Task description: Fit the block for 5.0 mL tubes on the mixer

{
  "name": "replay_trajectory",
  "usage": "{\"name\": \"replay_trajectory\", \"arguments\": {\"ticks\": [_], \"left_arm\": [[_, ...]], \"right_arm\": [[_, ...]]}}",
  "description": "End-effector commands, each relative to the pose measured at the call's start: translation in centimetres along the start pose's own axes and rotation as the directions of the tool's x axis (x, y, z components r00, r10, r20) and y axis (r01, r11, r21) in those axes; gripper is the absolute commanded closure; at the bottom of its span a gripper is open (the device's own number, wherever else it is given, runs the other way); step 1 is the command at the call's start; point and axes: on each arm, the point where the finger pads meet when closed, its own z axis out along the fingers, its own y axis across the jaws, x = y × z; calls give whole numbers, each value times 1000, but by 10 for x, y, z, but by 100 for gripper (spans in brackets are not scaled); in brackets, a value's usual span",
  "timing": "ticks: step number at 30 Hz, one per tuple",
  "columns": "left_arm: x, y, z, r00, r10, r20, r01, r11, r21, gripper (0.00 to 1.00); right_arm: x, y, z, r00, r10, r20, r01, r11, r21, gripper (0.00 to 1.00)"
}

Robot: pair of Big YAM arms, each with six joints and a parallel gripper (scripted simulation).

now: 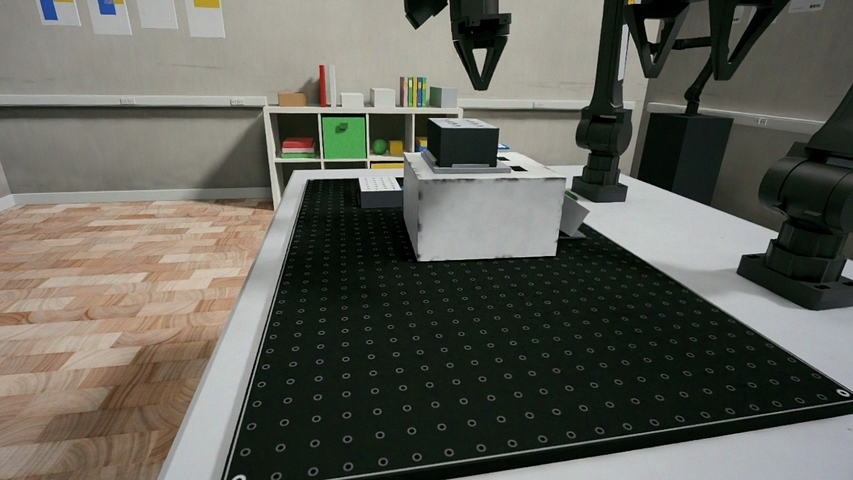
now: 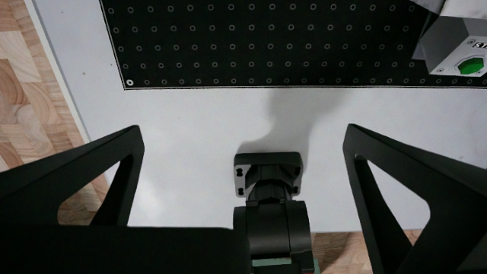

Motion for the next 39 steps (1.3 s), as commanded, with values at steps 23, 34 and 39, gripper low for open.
{"name": "replay_trajectory", "arguments": {"ticks": [23,34,39], "left_arm": [[0,0,-5,1000,12,0,-12,1000,3,0],[-2,0,-9,1000,12,9,-12,1000,2,0],[-5,1,-15,1000,12,26,-12,1000,0,0]], "right_arm": [[29,-54,-30,998,-23,59,24,1000,-17,0],[53,-94,-32,996,-45,73,47,999,-16,0],[64,-123,-22,999,-34,35,34,999,-7,0]]}}
